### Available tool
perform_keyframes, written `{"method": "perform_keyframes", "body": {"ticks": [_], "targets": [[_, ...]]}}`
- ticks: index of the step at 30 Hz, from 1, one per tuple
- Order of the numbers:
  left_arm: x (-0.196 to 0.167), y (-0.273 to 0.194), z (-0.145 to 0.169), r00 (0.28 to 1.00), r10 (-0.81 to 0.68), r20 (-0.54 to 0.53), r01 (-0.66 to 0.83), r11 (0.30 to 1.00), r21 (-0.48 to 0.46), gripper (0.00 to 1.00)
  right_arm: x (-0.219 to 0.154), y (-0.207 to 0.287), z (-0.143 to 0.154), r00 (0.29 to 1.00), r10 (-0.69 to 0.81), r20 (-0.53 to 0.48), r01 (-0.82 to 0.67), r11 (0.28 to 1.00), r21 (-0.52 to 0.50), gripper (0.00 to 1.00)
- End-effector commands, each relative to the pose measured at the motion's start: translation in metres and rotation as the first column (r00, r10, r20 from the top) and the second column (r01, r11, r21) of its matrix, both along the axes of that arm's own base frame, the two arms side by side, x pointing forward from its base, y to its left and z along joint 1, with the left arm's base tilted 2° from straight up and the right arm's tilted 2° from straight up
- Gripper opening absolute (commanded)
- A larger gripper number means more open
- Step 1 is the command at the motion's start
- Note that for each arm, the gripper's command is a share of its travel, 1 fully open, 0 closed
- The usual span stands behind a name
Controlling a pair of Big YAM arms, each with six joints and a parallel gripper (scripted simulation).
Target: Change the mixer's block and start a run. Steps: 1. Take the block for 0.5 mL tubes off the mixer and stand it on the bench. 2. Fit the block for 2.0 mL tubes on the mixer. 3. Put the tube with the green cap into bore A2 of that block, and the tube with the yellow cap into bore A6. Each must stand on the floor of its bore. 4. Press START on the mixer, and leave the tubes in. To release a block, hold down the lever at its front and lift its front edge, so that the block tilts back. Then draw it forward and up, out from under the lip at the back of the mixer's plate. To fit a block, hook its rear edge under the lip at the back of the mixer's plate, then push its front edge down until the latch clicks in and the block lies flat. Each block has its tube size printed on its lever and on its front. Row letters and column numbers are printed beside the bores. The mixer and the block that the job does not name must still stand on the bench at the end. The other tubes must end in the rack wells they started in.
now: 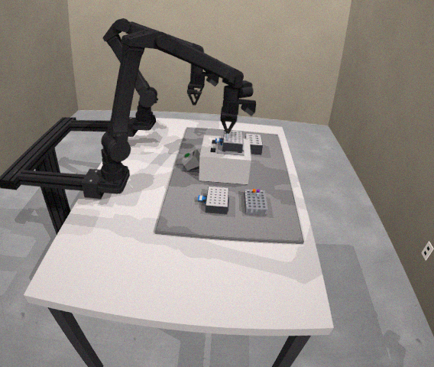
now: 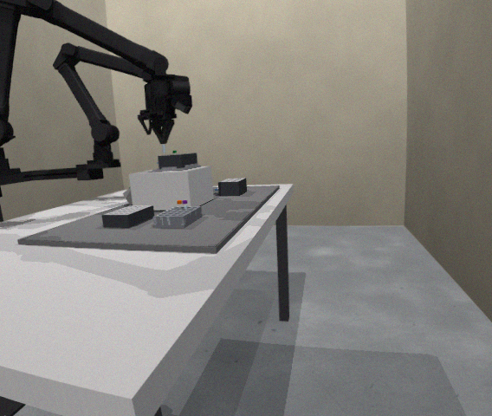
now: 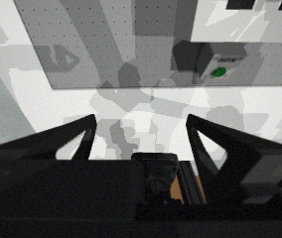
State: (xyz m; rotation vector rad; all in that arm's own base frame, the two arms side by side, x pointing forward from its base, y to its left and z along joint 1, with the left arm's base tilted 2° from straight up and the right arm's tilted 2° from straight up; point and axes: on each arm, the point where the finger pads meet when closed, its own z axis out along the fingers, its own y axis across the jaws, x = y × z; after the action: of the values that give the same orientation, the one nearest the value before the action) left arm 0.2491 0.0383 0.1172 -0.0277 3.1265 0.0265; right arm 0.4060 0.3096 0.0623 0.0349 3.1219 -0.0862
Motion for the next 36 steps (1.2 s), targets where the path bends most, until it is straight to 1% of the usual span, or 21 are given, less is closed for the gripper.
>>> {"method": "perform_keyframes", "body": {"ticks": [1, 9, 21, 36], "targets": [[0.028, 0.004, 0.031, 0.996, 0.008, 0.084, -0.009, 1.0, 0.011, 1.0, 0.009, 0.008, 0.003, 1.0, 0.007, 0.002, -0.007, 1.0, 0.003, 0.09], [0.023, 0.004, 0.026, 0.997, 0.008, 0.071, -0.009, 1.0, 0.009, 1.0, 0.009, 0.009, 0.001, 1.0, 0.007, 0.001, -0.007, 1.0, 0.002, 0.09], [0.006, 0.001, 0.008, 1.0, 0.008, 0.023, -0.008, 1.0, 0.003, 1.0, 0.011, 0.01, -0.004, 1.0, 0.008, 0.003, -0.008, 1.0, 0.003, 0.09], [0.002, 0.0, 0.003, 1.0, 0.008, 0.011, -0.008, 1.0, 0.001, 1.0, 0.012, 0.011, -0.005, 1.0, 0.008, 0.008, -0.008, 1.0, 0.007, 0.09]]}}
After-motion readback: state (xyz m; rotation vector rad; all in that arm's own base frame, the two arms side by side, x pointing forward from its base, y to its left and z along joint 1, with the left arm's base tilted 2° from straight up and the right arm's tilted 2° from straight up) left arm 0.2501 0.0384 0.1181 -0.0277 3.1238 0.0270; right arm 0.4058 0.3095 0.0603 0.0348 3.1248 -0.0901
